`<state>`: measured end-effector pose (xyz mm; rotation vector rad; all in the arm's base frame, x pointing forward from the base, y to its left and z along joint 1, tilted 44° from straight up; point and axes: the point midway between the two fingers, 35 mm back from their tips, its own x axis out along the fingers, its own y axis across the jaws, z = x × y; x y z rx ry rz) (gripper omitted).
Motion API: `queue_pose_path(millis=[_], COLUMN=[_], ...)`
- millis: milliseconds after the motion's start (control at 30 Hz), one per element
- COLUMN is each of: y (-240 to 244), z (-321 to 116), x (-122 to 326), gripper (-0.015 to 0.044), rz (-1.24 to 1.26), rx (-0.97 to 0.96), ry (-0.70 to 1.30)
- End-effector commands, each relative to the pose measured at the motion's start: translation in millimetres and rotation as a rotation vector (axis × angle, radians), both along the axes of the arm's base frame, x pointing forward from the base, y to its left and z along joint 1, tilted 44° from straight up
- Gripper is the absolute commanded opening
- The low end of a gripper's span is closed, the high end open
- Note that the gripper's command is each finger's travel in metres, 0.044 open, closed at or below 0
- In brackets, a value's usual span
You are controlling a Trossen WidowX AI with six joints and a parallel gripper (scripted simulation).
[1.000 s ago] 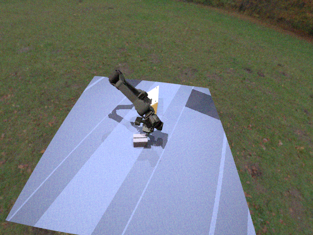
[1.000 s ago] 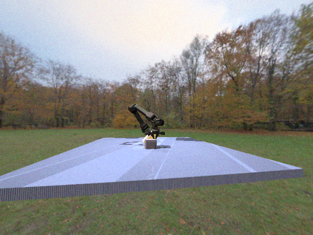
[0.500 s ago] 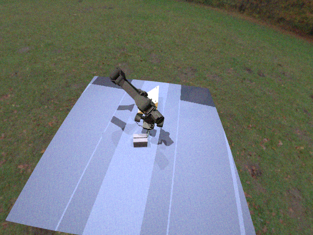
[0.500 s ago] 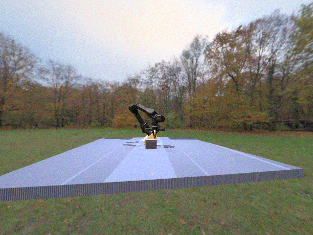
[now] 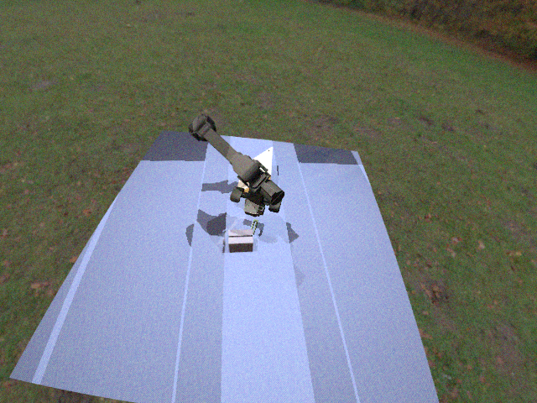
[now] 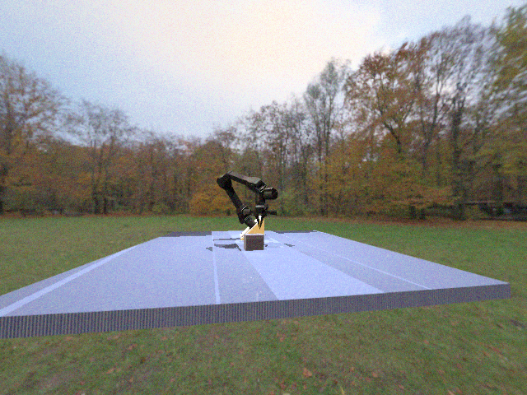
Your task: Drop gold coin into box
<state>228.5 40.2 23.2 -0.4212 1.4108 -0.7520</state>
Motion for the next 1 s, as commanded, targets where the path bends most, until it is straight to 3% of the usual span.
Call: queue_pose_path(millis=[0, 967], y=[3.1, -3.0], z=[3.6, 10.0], x=[1.3, 6.7], gripper=[0.0, 0.0], rz=[-0.039, -0.756], rx=[0.006, -0.005], ry=[-0.041, -0.718])
